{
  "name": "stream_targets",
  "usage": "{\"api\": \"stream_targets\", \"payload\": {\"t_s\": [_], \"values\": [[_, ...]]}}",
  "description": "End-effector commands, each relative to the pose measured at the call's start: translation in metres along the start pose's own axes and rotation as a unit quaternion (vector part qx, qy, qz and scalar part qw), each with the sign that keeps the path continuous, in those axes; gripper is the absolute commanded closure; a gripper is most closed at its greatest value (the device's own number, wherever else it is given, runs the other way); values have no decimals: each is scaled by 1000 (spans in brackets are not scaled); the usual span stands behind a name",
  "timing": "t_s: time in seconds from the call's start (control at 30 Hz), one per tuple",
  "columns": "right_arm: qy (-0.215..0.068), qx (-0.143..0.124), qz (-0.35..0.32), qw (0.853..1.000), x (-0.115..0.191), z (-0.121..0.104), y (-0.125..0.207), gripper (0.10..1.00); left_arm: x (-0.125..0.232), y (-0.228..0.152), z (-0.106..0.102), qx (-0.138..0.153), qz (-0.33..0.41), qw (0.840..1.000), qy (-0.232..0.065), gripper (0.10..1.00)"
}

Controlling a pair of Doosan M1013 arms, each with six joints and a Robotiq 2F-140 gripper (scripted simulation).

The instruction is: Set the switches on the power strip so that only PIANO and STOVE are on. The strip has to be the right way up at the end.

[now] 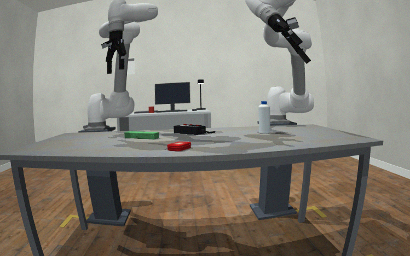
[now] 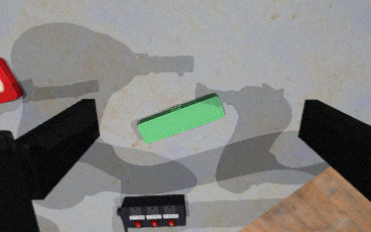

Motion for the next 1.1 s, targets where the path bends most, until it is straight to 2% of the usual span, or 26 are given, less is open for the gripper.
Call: {"api": "stream_targets", "payload": {"t_s": [0.0, 0.3, 0.37, 0.43, 0.63, 0.87, 0.93, 1.07], "values": [[-2, 3, -5, 1000, -17, -3, 11, 98, -1, 1, 1, 1, 0, 1000, 0, 98], [-13, 22, -27, 999, -88, -23, 69, 98, -1, 1, 1, 1, 0, 1000, 0, 98], [-13, 22, -27, 999, -88, -23, 69, 98, -1, 1, 1, 1, 0, 1000, 0, 98], [-18, 27, -33, 999, -107, -29, 88, 98, -1, 1, 1, 1, 0, 1000, 0, 98], [-35, 43, -55, 997, -166, -48, 157, 98, -1, 1, 1, 1, 0, 1000, 0, 98], [-64, 59, -86, 992, -227, -73, 256, 98, -1, 1, 1, 1, 0, 1000, 0, 98], [-64, 59, -86, 992, -227, -73, 256, 98, -1, 1, 1, 1, 0, 1000, 0, 98], [-86, 64, -105, 989, -258, -90, 332, 98, -1, 1, 1, 1, 0, 1000, 0, 98]]}}
Point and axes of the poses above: on each arm, the point where the finger pads meet when closed, its own z axis back along the fingers, its own y axis across the jaws, x = y × z, the point moved 8 cm from there along z, back along the fingers, and after that the axes turned 8 degrees about z, right-handed, at the moved point
